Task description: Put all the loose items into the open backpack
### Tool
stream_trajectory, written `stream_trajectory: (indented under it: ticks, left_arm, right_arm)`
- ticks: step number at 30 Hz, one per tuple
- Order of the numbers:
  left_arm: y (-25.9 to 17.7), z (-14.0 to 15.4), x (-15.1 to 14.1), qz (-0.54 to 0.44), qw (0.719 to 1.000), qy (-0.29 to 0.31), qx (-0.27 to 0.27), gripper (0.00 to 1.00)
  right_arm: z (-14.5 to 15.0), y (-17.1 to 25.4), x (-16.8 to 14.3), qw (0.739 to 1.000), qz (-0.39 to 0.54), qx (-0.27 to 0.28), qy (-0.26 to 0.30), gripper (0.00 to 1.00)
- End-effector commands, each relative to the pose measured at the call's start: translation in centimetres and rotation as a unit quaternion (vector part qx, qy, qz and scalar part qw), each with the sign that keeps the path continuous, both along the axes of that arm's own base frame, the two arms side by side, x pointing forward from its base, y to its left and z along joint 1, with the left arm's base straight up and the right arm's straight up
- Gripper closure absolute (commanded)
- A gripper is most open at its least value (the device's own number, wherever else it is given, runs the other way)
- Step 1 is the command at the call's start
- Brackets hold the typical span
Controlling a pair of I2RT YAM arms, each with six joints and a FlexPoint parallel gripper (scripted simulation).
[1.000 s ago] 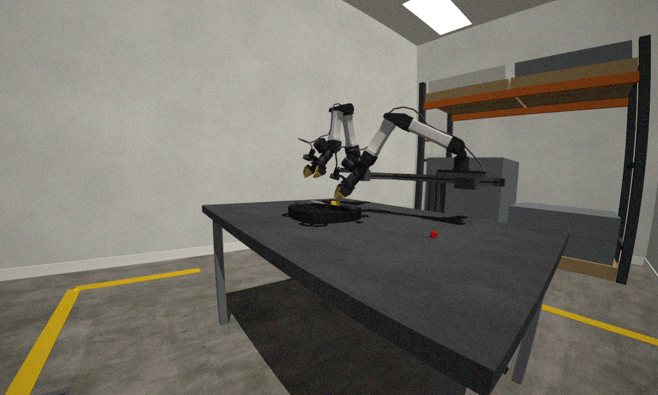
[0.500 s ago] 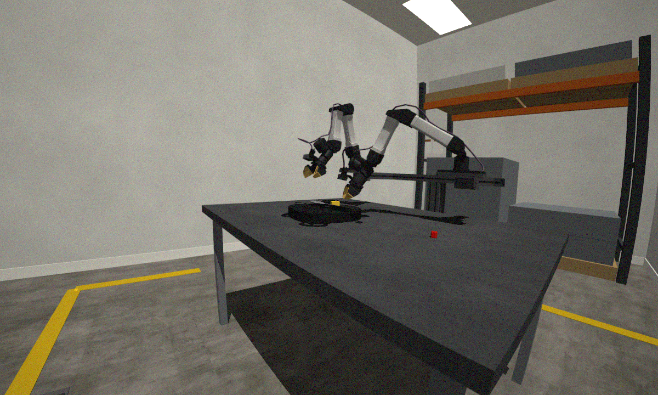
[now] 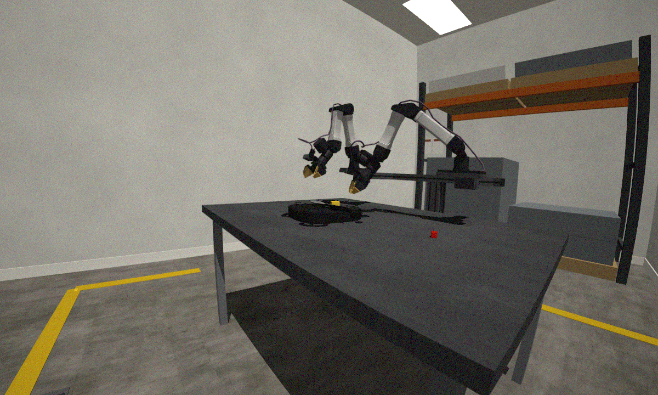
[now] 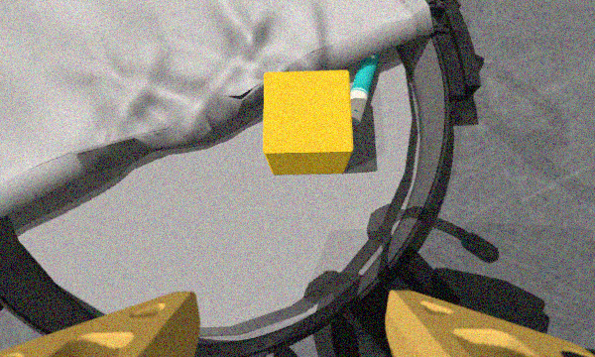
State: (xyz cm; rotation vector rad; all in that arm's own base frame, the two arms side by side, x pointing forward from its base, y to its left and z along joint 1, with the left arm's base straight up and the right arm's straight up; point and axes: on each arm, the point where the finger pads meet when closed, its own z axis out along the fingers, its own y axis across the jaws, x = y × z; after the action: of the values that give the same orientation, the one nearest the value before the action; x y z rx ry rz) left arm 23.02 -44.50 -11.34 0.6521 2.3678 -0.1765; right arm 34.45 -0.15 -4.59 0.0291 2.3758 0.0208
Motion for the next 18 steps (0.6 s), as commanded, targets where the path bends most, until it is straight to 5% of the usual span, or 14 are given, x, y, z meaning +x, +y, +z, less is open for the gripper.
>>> stream_trajectory:
  ticks: [1,14,15,18]
  left_arm:
    - [-1.3,4.0,-0.4,0.006,0.999,-0.019,-0.045,0.44]
    - [-1.9,5.3,-0.4,0.009,0.998,-0.021,-0.054,0.44]
    - [0.1,4.5,-0.2,0.024,0.998,-0.019,-0.045,0.53]
    - [3.1,4.8,0.1,0.059,0.997,-0.019,-0.045,0.53]
  right_arm:
    - [0.9,-0.2,0.8,1.0,0.0,0.001,-0.017,0.1]
    - [0.9,-0.2,0.8,1.0,0.0,0.001,-0.017,0.1]
    - [0.9,-0.2,0.8,1.0,0.0,0.001,-0.017,0.1]
    - [0.9,-0.2,0.8,1.0,0.0,0.001,-0.017,0.1]
